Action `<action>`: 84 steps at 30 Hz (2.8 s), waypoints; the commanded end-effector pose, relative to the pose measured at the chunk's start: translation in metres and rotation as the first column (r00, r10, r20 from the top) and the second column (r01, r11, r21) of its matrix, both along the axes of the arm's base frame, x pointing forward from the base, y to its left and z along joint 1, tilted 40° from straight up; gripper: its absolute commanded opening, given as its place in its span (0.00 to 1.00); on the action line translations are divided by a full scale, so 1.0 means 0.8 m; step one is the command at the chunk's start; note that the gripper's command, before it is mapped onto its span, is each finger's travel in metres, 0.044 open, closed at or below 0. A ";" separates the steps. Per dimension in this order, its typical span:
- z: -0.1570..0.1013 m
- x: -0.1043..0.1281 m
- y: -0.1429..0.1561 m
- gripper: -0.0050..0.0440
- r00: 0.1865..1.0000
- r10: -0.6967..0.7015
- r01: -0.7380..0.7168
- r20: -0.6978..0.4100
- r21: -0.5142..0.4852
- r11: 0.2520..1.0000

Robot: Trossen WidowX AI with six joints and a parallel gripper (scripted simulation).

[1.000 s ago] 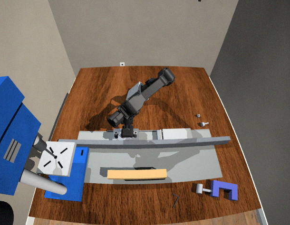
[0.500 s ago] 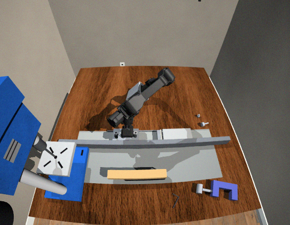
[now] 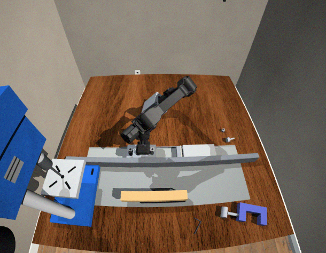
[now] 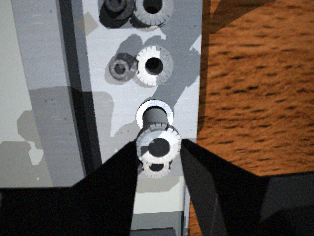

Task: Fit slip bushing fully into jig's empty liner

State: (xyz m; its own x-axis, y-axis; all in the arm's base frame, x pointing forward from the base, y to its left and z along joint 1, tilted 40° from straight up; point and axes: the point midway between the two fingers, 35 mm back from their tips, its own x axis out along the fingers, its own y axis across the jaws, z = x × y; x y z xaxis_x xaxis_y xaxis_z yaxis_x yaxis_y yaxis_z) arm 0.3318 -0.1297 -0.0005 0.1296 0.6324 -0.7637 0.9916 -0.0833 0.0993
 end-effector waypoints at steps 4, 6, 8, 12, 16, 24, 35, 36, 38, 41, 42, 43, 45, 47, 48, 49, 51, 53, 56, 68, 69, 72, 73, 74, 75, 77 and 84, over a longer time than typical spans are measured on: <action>0.005 0.003 -0.003 0.00 1.000 -0.001 0.002 0.016 -0.012 1.000; 0.005 0.003 -0.004 0.00 1.000 -0.001 0.002 0.016 -0.012 1.000; 0.005 0.003 -0.004 0.00 1.000 -0.001 0.002 0.016 -0.012 1.000; 0.005 0.003 -0.004 0.00 1.000 -0.001 0.002 0.016 -0.012 1.000; 0.005 0.002 -0.004 0.00 1.000 -0.001 0.002 0.016 -0.012 1.000; 0.005 0.002 -0.004 0.00 1.000 -0.001 0.002 0.016 -0.012 1.000; 0.005 0.002 -0.004 0.00 1.000 -0.001 0.002 0.016 -0.012 1.000; 0.005 0.002 -0.004 0.00 1.000 -0.001 0.002 0.016 -0.012 1.000; -0.002 -0.003 -0.003 0.00 1.000 -0.001 0.001 0.003 -0.002 1.000; -0.001 -0.002 -0.003 0.00 1.000 -0.001 0.001 0.005 -0.003 1.000; -0.001 -0.002 -0.003 0.00 1.000 -0.001 0.001 0.005 -0.003 1.000; -0.001 -0.002 -0.003 0.00 1.000 -0.001 0.001 0.005 -0.003 1.000; 0.002 0.002 -0.005 0.00 1.000 -0.001 0.002 0.014 -0.010 1.000; 0.003 0.004 -0.006 0.00 1.000 -0.001 0.002 0.016 -0.012 1.000; 0.003 0.004 -0.006 0.00 1.000 -0.001 0.002 0.015 -0.011 1.000; 0.003 0.004 -0.006 0.00 1.000 -0.001 0.002 0.015 -0.011 1.000; 0.005 0.005 -0.006 0.00 1.000 -0.002 0.002 0.017 -0.013 1.000; 0.006 0.005 -0.006 0.00 1.000 -0.002 0.003 0.017 -0.013 1.000; 0.006 0.003 -0.004 0.00 1.000 -0.001 0.002 0.016 -0.012 1.000; 0.008 0.006 -0.001 0.00 1.000 0.000 0.000 0.024 -0.015 1.000; 0.008 0.007 -0.002 0.00 1.000 -0.003 0.004 0.022 -0.015 1.000; 0.004 0.004 0.002 0.00 1.000 -0.002 0.002 0.014 -0.009 1.000; 0.002 0.004 0.003 0.00 1.000 -0.002 0.002 0.012 -0.007 1.000; 0.001 0.004 0.004 0.00 1.000 -0.002 0.002 0.009 -0.005 1.000; -0.001 0.003 0.005 0.00 1.000 -0.002 0.002 0.007 -0.003 1.000; -0.001 0.003 0.005 0.00 1.000 -0.002 0.002 0.007 -0.003 1.000; -0.008 0.003 0.008 0.00 1.000 -0.002 0.002 -0.001 0.003 1.000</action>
State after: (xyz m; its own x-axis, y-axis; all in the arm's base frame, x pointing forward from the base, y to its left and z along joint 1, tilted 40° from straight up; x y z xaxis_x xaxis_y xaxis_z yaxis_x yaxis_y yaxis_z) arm 0.3327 -0.1264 -0.0044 0.1304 0.6316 -0.7642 0.9915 -0.0849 0.0990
